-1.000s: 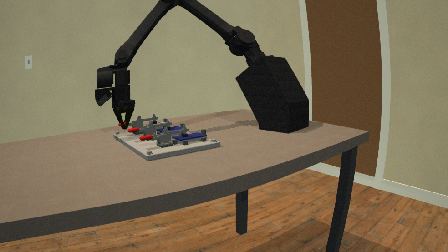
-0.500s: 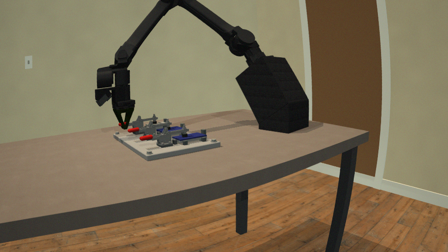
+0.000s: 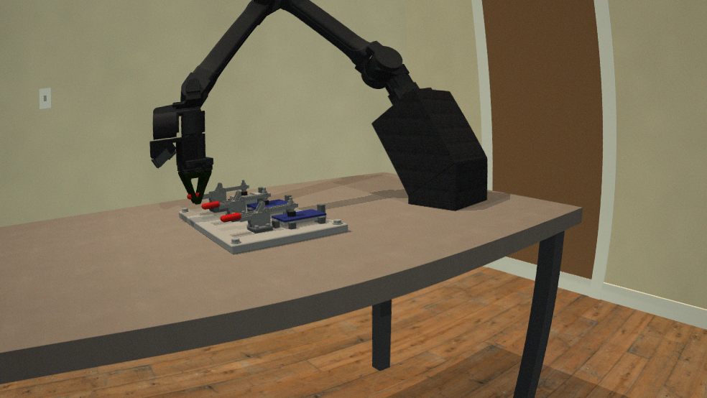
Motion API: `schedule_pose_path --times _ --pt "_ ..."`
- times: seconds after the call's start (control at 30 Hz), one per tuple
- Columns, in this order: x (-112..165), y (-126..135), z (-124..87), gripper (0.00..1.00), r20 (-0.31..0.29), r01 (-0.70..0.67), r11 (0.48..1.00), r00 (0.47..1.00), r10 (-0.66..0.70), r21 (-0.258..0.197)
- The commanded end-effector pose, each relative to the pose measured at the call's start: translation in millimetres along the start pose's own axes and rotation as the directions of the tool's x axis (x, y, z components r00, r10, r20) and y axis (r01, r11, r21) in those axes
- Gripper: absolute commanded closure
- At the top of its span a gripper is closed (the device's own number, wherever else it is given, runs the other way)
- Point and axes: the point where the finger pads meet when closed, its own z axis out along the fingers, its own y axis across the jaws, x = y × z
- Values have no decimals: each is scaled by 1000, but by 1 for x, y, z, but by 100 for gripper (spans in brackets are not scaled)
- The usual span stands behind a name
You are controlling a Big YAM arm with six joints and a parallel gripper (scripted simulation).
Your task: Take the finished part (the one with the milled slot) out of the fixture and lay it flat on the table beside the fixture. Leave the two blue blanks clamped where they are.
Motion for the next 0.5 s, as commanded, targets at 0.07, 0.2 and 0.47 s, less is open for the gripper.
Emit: schedule_pose_path --times 0.07,0.2,0.47 --pt "-15 -9 -1 100 20 -32 999 999 32 5" --pt "-15 -9 -2 100 20 -32 999 999 31 5" --pt "-13 -9 -9 100 24 -30 1000 999 30 5"
